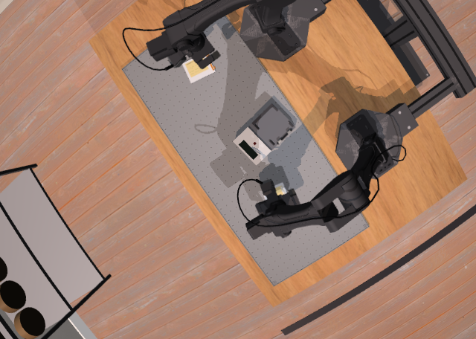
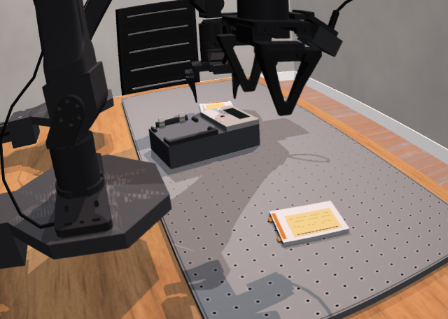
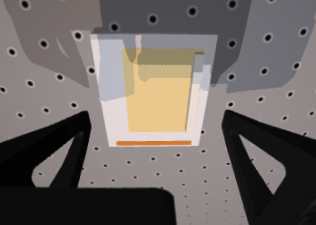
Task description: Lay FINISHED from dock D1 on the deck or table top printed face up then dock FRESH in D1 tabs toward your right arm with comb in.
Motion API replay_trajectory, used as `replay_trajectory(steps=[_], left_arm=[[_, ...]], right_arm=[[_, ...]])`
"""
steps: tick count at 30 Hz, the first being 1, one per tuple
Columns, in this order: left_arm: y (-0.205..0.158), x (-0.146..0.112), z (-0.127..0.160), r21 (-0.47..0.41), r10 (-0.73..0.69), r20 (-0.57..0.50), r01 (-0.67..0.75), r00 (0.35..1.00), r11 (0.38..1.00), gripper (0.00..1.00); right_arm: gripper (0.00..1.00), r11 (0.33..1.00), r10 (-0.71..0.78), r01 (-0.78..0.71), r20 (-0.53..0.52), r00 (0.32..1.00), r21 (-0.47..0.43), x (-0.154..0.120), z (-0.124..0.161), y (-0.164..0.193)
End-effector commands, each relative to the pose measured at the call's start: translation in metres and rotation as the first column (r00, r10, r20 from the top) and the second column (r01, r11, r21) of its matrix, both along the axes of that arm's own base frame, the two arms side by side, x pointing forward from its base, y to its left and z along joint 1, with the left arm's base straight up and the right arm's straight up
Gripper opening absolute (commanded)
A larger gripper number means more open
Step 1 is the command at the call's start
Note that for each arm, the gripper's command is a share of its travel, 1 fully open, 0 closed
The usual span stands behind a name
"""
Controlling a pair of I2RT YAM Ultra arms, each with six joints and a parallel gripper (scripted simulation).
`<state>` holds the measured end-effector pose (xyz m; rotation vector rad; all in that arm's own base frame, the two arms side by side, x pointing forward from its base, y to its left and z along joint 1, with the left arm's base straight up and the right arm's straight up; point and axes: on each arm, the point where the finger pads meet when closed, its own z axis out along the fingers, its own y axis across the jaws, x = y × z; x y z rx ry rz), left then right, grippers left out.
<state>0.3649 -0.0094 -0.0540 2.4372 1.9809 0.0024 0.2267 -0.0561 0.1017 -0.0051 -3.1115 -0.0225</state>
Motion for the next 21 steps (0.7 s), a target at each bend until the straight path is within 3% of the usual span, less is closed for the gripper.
replay_trajectory(steps=[1, 21], left_arm=[[-0.003, 0.006, 0.019, -0.012, -0.002, 0.030, 0.002, 1.000, 1.000, 0.98], [-0.003, 0.010, 0.035, -0.013, -0.002, 0.041, 0.002, 0.999, 1.000, 0.98]], right_arm=[[1.00, 1.000, -0.008, 0.009, 0.029, 1.000, -0.014, 0.006, 0.011, -0.006], [1.00, 1.000, -0.008, 0.009, 0.029, 1.000, -0.014, 0.006, 0.011, -0.006]])
